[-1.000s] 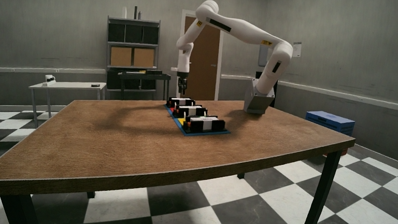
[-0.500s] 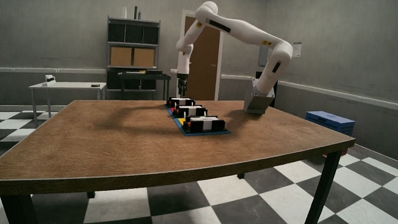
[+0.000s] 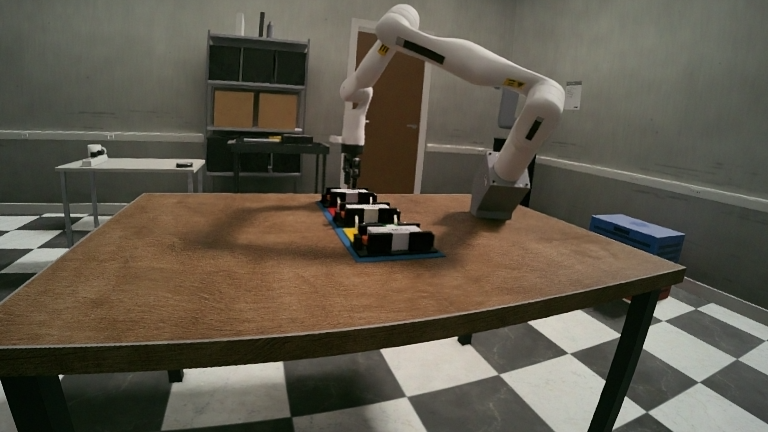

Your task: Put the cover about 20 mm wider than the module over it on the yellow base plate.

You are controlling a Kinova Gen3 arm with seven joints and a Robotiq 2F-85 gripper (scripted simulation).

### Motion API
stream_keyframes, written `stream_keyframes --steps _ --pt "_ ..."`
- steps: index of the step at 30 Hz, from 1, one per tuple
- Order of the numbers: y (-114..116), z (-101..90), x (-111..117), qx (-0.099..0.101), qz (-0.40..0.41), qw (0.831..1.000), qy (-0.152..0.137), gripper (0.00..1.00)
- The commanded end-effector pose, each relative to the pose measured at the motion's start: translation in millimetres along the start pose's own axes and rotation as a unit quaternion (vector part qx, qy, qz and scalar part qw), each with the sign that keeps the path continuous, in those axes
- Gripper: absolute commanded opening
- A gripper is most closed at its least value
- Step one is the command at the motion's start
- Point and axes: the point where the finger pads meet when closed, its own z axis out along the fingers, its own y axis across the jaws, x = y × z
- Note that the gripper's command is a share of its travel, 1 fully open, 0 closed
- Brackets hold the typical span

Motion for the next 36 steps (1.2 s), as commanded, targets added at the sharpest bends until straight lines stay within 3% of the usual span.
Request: stream_keyframes --steps 1,36 --pt "1 2.6 1 -0.001 0.000 1.000 0.001 1.00" --pt "1 23.6 1 -0.001 0.000 1.000 0.001 1.00"
